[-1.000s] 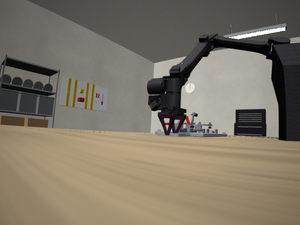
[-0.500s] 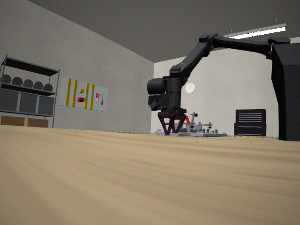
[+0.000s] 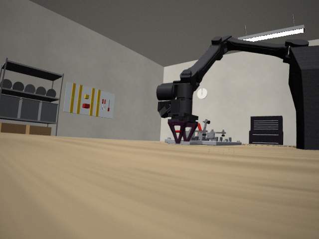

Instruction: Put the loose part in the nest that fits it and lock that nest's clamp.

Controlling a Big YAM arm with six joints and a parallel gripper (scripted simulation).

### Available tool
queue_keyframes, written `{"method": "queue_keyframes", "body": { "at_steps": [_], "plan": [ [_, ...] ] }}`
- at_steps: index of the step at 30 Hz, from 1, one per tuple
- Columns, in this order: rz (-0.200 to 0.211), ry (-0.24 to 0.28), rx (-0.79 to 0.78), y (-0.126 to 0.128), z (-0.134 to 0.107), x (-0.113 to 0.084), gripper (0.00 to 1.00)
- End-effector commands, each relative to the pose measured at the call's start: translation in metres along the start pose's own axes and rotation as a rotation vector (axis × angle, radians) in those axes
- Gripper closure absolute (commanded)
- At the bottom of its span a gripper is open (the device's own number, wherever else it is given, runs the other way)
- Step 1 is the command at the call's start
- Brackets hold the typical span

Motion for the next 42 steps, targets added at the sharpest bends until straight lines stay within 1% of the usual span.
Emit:
{"method": "queue_keyframes", "body": {
  "at_steps": [1, 3, 8, 10, 11, 13, 25, 27, 28, 30, 35, 42],
  "plan": [
    [-0.011, 0.025, -0.016, 0.003, -0.014, 0.004, 1.00],
    [0.003, -0.014, -0.005, 0.003, 0.002, -0.019, 1.00],
    [0.005, -0.013, -0.005, 0.003, 0.002, -0.031, 1.00],
    [0.005, -0.013, -0.005, 0.003, 0.002, -0.031, 1.00],
    [0.009, -0.024, 0.007, 0.005, 0.010, -0.036, 1.00],
    [0.004, -0.013, -0.005, 0.003, 0.002, -0.041, 1.00],
    [0.008, -0.016, -0.001, 0.004, 0.003, -0.091, 1.00],
    [0.008, -0.016, -0.001, 0.004, 0.003, -0.091, 1.00],
    [0.010, -0.022, 0.005, 0.005, 0.007, -0.096, 1.00],
    [0.007, -0.013, -0.004, 0.003, 0.000, -0.102, 1.00],
    [0.010, -0.019, 0.003, 0.004, 0.005, -0.118, 1.00],
    [0.009, -0.018, 0.001, 0.004, 0.003, -0.130, 1.00]
  ]
}}
Point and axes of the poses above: the point where the finger pads meet when closed, its own x axis out along the fingers, its own y axis across the jaws, z = x × y, the point moved 10 cm from there along -x, back along the fingers, and after that the axes turned 1 degree about x, right-handed, at the moved point
